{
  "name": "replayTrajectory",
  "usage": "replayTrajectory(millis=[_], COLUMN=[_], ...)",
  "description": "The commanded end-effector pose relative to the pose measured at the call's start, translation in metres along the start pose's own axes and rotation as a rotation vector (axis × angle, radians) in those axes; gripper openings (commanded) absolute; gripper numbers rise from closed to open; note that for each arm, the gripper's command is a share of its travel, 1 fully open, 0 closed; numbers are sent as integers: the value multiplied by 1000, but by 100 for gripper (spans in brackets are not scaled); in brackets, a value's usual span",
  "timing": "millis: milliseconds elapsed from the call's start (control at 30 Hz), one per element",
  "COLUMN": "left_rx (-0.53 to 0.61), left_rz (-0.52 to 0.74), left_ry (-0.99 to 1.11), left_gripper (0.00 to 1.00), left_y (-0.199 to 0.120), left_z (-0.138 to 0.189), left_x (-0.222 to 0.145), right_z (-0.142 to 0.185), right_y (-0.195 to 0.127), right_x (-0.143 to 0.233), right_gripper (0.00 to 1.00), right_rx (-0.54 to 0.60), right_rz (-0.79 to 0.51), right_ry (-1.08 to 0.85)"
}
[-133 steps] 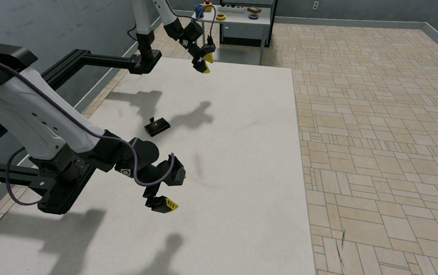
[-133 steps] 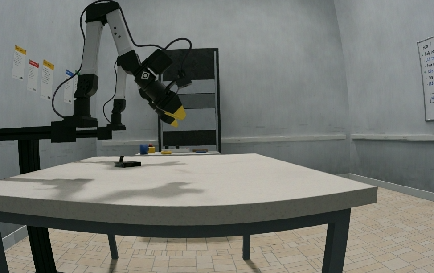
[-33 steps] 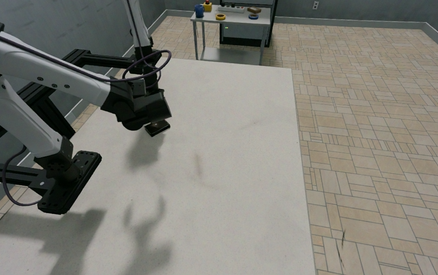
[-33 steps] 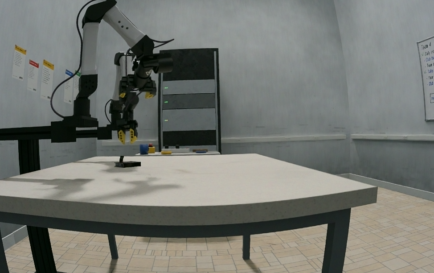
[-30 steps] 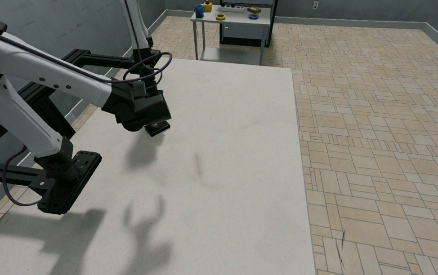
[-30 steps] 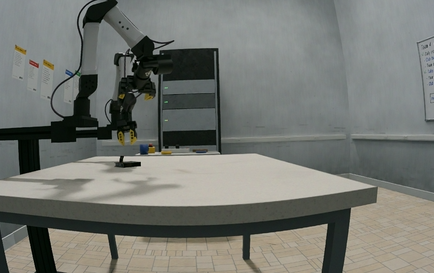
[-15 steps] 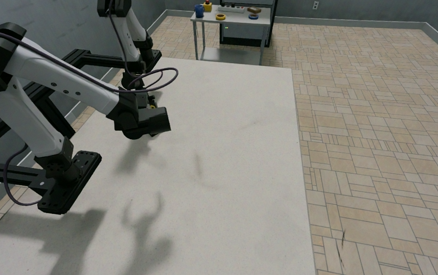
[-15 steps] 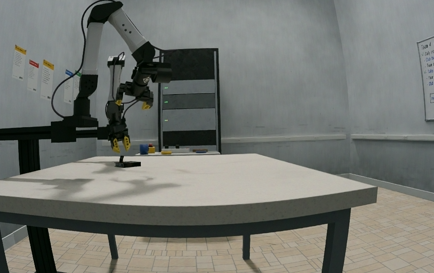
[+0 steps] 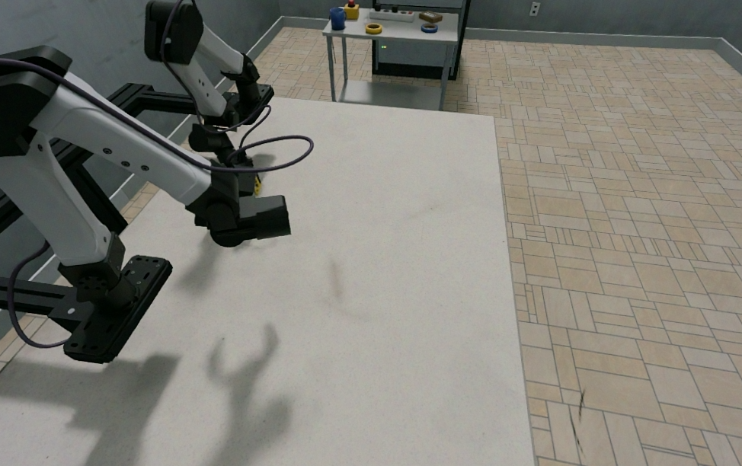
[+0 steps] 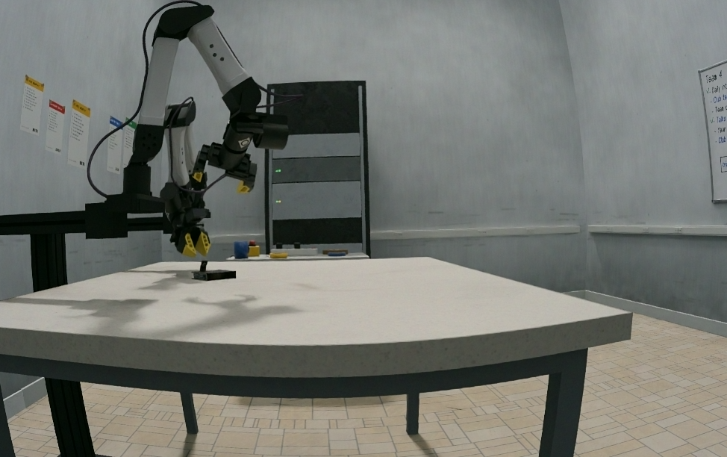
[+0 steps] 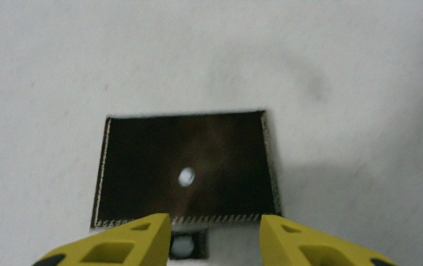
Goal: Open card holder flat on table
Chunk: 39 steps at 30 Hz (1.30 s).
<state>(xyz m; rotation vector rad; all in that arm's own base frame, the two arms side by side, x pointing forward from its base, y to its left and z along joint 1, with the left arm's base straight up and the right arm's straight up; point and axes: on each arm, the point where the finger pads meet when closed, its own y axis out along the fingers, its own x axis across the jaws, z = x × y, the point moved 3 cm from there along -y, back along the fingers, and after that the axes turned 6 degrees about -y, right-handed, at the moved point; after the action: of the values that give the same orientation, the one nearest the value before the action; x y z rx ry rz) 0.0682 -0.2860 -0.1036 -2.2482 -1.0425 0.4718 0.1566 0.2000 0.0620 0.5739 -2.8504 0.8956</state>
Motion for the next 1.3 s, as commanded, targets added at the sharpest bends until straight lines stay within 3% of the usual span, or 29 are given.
replayTrajectory(millis=[0, 200, 700, 733, 1033, 1067, 1167, 1200, 1267], left_rx=[-87, -52, -50, -49, -54, -50, -45, -45, -34], left_rz=[0, -28, -19, -19, -22, -23, -21, -21, -27], left_ry=[-102, -54, -53, -53, -57, -53, -50, -50, -34], left_gripper=[39, 39, 39, 33, 8, 0, 0, 8, 8], left_y=[1, 4, 21, 20, 19, 20, 20, 20, 20], left_z=[-6, 13, 8, 8, 8, 10, 12, 12, 13], left_x=[1, 14, 10, 10, 11, 13, 14, 14, 15], right_z=[-4, 2, 17, 18, 27, 28, 27, 29, 28], right_y=[-3, 0, 4, 4, 6, 6, 6, 6, 4], right_x=[-6, -9, -14, -14, -15, -15, -15, -15, -19], right_gripper=[100, 100, 100, 100, 100, 100, 100, 100, 100], right_rx=[-46, -57, -75, -78, -100, -103, -107, -111, -120], right_rz=[29, 35, 48, 48, 52, 52, 56, 55, 64], right_ry=[12, 66, 179, 187, 264, 272, 275, 291, 293])
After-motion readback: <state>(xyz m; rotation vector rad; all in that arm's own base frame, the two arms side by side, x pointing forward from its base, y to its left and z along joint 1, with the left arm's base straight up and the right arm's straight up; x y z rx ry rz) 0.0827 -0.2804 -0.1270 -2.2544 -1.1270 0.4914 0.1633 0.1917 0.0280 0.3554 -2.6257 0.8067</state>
